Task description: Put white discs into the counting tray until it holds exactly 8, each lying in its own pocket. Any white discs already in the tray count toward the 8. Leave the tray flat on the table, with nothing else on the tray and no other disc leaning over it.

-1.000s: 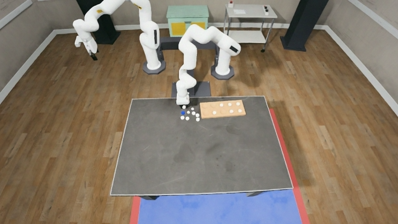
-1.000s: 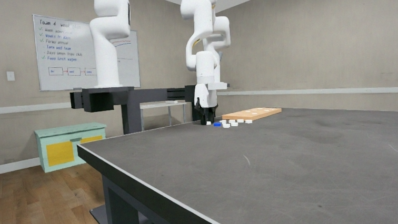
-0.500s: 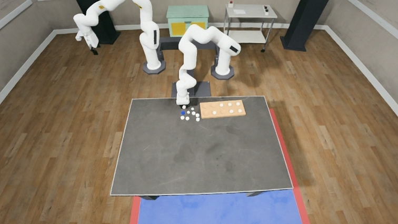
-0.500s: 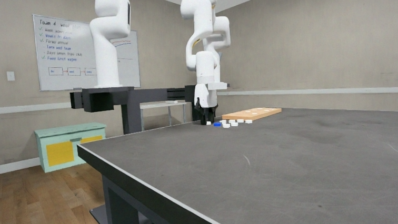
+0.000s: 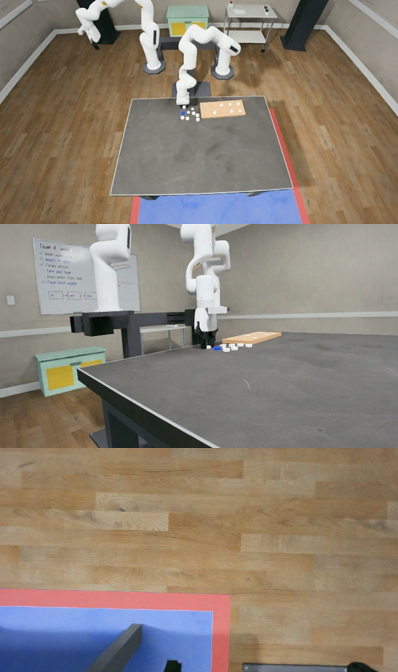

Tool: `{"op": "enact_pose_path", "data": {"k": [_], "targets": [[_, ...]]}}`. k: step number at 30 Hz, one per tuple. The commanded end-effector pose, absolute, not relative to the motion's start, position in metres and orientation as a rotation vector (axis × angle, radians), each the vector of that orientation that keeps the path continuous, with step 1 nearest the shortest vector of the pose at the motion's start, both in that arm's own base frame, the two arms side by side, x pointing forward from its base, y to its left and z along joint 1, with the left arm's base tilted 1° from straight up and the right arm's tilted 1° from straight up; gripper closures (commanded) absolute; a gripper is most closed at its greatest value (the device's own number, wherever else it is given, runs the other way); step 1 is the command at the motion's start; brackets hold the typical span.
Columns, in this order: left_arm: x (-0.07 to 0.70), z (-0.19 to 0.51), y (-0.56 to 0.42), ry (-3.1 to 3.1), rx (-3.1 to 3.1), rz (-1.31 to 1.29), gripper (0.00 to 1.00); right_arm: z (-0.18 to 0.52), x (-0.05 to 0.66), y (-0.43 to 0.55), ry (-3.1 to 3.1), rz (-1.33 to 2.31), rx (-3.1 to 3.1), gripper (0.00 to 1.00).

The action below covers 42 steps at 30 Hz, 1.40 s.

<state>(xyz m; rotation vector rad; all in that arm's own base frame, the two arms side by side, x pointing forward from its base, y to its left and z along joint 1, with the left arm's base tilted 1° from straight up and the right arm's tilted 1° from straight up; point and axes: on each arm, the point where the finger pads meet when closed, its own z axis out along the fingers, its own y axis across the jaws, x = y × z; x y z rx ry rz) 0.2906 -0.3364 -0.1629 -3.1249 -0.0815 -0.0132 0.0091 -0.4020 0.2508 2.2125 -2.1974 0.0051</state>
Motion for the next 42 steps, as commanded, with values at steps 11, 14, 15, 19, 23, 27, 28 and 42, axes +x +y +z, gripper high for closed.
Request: {"op": "enact_pose_path", "data": {"k": [11, 14, 15, 19, 23, 27, 28, 42], "targets": [[0.292, -0.161, -0.338, -0.082, -3.128, -0.017, 1.00, 0.256, -0.005, -0.400, -2.229, 0.017, 2.198, 0.00], [0.292, -0.161, -0.338, -0.082, -3.128, -0.017, 1.00, 0.256, -0.005, -0.400, -2.229, 0.017, 2.198, 0.00], [0.292, -0.161, -0.338, -0.082, -3.128, -0.017, 1.00, 0.256, -0.005, -0.400, -2.229, 0.017, 2.198, 0.00], [0.292, -0.156, -0.338, -0.081, -3.128, -0.018, 1.00, 0.256, -0.005, -0.400, -2.229, 0.017, 2.198, 0.00], [0.292, -0.118, -0.339, -0.081, -3.128, -0.018, 1.00, 0.256, -0.005, -0.400, -2.229, 0.017, 2.198, 0.00], [0.292, -0.093, -0.340, -0.081, -3.128, -0.019, 1.00, 0.256, -0.005, -0.400, -2.229, 0.017, 2.198, 0.00], [0.292, -0.082, -0.340, -0.081, -3.128, -0.019, 1.00, 0.256, -0.005, -0.400, -2.229, 0.017, 2.198, 0.00], [0.295, -0.061, -0.334, -0.082, -3.129, -0.018, 1.00, 0.256, -0.005, -0.400, -2.229, 0.017, 2.198, 0.00]]}}
